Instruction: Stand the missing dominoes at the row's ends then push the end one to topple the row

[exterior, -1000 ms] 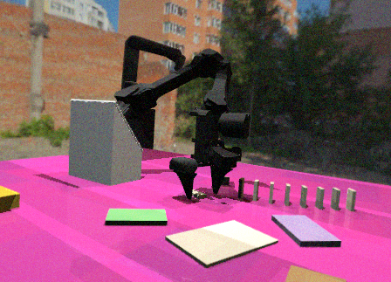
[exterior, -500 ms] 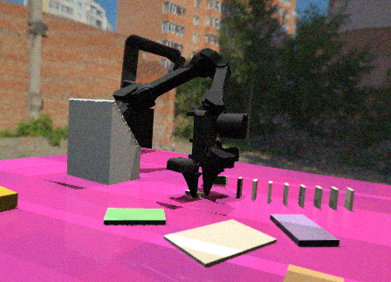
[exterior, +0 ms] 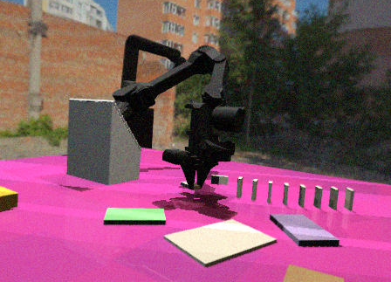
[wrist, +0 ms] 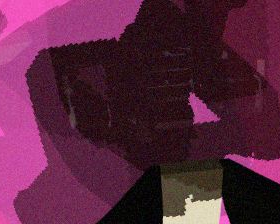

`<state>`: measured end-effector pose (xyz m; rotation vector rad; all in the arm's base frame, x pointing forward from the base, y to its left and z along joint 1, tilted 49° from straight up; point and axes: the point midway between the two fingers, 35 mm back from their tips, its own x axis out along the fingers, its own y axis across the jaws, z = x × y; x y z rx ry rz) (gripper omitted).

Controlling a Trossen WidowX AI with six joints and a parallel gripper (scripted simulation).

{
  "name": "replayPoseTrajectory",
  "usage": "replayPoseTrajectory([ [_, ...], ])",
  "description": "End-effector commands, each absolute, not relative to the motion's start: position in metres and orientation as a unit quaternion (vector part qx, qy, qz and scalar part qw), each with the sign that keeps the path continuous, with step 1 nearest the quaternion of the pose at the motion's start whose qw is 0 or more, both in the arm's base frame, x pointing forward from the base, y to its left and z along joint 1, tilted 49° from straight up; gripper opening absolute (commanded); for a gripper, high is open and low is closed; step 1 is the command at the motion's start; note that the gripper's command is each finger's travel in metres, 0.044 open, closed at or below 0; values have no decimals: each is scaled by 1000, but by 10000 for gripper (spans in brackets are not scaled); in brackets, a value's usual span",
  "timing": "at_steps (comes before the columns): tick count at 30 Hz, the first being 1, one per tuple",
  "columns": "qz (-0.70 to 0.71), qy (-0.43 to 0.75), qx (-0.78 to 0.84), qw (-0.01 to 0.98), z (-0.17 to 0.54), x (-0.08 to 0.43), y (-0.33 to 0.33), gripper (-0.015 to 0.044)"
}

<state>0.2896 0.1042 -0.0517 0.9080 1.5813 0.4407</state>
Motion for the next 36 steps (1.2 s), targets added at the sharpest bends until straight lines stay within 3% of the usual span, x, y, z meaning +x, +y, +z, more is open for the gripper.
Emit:
replayPoseTrajectory([
  [1,193,666,391,605,-5,293,55,107],
  [10,192,667,390,605,42,287,1,107],
  [20,191,667,390,605,44,286,-1,107],
  [29,4,693,538,480,-22,325,-62,107],
  [36,-13,693,549,467,-29,327,-67,107],
])
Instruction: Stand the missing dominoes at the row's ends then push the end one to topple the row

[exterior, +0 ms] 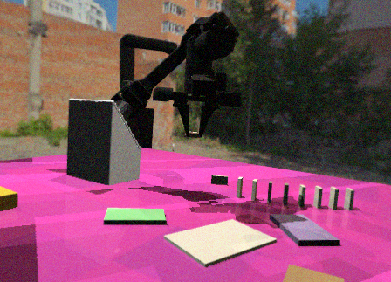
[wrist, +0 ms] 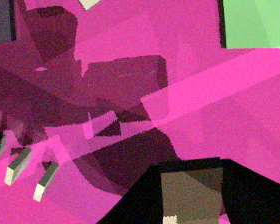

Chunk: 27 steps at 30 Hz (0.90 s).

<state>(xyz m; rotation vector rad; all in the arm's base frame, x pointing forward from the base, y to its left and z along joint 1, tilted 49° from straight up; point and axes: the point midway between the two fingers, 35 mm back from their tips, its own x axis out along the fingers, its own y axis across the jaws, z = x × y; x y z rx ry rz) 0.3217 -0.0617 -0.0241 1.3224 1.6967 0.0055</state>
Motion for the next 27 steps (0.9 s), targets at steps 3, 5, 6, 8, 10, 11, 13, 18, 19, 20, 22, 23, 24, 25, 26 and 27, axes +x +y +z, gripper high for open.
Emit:
replayPoseTrajectory([
  [3,-13,693,549,467,-29,327,-67,107],
  [5,-18,695,544,470,-31,327,-66,107],
  [6,-24,698,537,473,-34,326,-65,107],
  [8,-40,703,521,482,-40,324,-61,107],
  [10,-55,707,505,492,-47,322,-58,107],
  [11,-63,709,497,497,-50,321,-57,107],
  [13,-79,710,482,507,-56,320,-54,107],
  [18,-113,706,451,534,-68,318,-49,107],
  [19,-120,704,446,539,-70,318,-48,107],
  [20,-127,702,440,545,-72,318,-47,107],
  [22,-141,698,430,556,-76,317,-45,107],
  [23,-148,695,425,562,-78,317,-44,107],
  [24,-155,692,418,568,-80,317,-44,107],
  [25,-163,689,412,574,-82,317,-43,107],
  [26,-171,685,406,580,-83,317,-43,107],
  [27,-179,681,401,586,-85,316,-42,107],
])
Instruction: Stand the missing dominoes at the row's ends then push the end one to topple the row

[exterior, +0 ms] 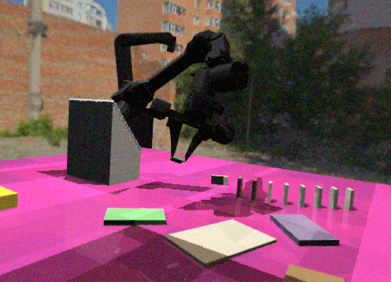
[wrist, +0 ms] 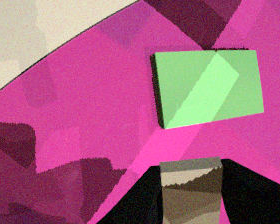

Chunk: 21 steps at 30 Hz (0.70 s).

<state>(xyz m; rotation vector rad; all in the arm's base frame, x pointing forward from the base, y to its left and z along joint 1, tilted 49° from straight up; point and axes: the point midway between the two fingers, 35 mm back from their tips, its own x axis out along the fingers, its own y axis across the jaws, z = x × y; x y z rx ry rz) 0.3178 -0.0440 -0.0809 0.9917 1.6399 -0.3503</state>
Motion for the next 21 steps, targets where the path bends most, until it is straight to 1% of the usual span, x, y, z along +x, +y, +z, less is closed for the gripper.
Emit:
replayPoseTrajectory([
  [1,-187,677,395,592,-87,316,-42,107],
  [10,-252,624,355,649,-95,317,-38,107],
  [21,-317,529,332,714,-92,320,-34,107],
])
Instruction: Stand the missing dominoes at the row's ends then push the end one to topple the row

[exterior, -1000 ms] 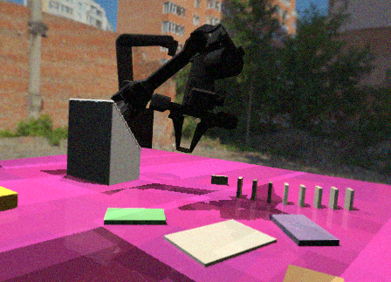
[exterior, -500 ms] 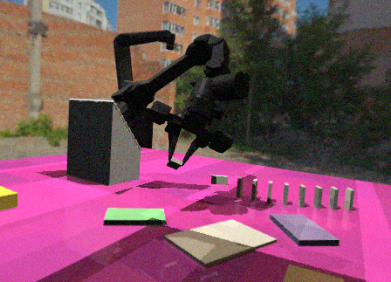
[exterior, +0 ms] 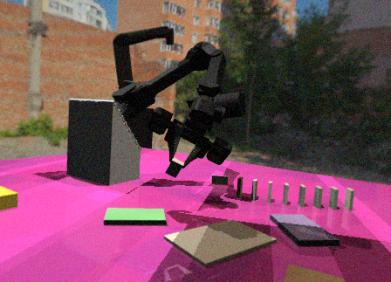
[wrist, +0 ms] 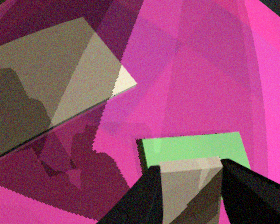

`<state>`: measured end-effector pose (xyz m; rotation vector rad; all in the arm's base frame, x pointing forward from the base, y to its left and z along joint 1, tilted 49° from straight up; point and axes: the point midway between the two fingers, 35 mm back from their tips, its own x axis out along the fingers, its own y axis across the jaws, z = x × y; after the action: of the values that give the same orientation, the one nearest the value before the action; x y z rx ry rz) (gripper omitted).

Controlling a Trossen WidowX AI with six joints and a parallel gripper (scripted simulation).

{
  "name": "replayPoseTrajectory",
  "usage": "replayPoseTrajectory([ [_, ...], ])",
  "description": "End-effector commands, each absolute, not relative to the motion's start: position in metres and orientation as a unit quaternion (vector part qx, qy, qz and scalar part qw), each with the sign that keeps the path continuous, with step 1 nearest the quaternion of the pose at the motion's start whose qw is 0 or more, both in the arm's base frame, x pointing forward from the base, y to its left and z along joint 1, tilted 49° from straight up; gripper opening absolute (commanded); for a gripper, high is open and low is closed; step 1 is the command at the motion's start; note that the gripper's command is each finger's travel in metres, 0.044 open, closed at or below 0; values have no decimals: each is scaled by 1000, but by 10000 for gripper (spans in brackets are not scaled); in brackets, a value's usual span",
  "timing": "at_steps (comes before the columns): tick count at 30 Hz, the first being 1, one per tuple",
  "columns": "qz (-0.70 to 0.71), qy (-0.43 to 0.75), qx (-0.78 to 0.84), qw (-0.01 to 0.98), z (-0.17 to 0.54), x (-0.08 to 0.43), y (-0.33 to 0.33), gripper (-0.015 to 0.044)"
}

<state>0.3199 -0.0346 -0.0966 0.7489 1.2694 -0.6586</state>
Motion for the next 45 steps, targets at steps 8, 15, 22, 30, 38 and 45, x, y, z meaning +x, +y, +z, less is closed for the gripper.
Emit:
replayPoseTrajectory([
  [8,-350,444,334,755,-81,320,-31,107],
  [15,-370,361,348,783,-67,317,-28,107],
  [22,-380,272,373,801,-48,312,-25,107],
  [30,-381,202,400,809,-32,305,-23,107],
  [38,-381,202,400,809,-32,305,-23,107],
  [45,-381,202,400,809,-32,305,-23,107],
])
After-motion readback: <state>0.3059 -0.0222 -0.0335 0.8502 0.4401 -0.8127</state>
